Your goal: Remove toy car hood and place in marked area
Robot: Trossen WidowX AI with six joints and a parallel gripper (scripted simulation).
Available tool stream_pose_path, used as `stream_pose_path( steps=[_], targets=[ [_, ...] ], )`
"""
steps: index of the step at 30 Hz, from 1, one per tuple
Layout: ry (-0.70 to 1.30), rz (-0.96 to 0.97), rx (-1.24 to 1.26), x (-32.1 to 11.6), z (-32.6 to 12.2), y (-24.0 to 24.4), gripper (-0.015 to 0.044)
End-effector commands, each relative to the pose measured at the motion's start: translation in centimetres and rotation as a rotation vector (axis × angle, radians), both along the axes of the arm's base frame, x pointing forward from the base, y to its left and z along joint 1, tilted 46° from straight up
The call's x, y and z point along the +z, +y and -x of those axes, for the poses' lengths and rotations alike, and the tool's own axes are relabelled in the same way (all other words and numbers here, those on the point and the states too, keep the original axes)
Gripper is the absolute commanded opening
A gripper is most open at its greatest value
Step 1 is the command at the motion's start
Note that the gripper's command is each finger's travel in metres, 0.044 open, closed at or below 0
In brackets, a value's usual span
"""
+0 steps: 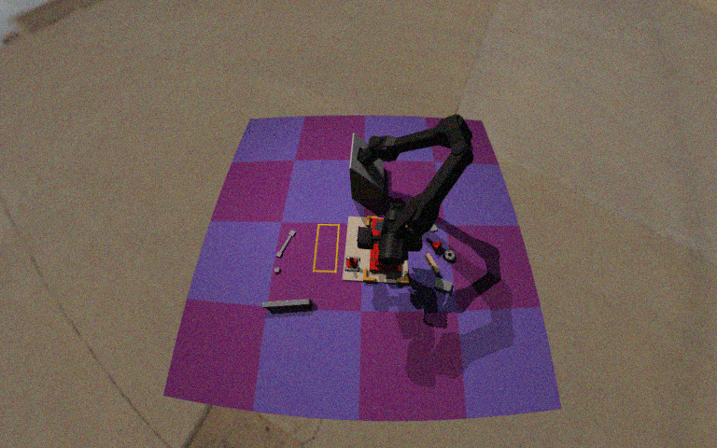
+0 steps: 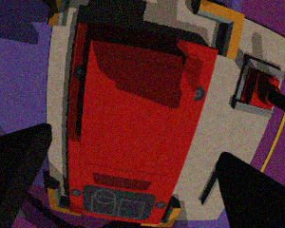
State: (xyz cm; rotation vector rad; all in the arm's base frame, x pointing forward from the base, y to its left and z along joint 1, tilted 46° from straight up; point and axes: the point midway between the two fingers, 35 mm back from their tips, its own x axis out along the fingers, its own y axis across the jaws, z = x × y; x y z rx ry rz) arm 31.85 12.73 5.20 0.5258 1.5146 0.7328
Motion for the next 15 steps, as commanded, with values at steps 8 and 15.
stream_pose_path(
  steps=[8, 15],
  targets=[
    [0.005, -0.003, -0.002, -0.75, 0.19, 0.79, 0.0440],
    [0.006, -0.004, -0.002, -1.18, 0.27, 1.28, 0.0440]
  ],
)
